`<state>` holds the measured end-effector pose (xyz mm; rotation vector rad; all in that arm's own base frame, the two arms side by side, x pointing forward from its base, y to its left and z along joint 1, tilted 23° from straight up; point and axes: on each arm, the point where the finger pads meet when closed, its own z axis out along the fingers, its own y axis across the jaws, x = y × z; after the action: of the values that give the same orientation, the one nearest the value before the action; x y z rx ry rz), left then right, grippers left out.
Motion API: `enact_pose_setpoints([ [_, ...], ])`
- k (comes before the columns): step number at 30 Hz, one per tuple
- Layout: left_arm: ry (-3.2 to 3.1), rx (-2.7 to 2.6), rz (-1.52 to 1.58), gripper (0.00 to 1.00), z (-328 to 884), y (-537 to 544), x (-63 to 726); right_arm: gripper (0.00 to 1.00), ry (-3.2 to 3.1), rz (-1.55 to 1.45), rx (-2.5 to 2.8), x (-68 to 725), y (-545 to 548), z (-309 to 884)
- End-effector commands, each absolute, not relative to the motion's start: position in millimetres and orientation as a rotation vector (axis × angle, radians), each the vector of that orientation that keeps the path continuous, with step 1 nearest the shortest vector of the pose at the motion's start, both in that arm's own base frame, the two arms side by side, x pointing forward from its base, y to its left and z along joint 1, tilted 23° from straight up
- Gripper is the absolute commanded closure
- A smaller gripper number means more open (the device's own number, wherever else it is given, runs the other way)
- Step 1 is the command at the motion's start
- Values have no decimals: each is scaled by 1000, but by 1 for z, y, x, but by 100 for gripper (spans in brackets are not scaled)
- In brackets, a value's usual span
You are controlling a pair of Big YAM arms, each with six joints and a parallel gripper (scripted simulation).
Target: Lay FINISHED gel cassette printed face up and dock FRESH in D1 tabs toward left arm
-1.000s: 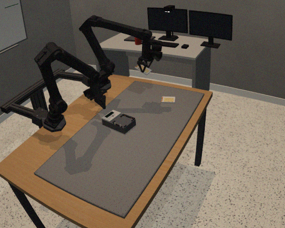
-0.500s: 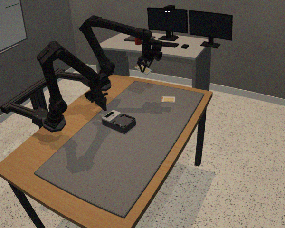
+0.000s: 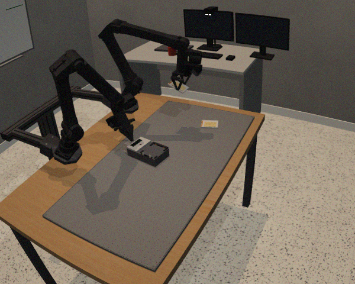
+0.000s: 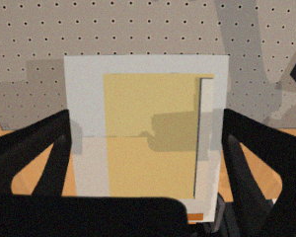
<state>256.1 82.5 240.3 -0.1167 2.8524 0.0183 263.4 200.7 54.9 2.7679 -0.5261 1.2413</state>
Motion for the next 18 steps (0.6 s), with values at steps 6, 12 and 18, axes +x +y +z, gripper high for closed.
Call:
enact_pose_setpoints([
  [6, 2799, -118, 43, 100, 269, 90, 266, 100, -520, 1235, 2763, 270, 197, 44],
  [12, 2799, -118, 43, 100, 269, 90, 266, 100, -520, 1235, 2763, 273, 196, 37],
  [18, 2799, -118, 43, 100, 269, 90, 266, 100, -520, 1235, 2763, 276, 195, 29],
])
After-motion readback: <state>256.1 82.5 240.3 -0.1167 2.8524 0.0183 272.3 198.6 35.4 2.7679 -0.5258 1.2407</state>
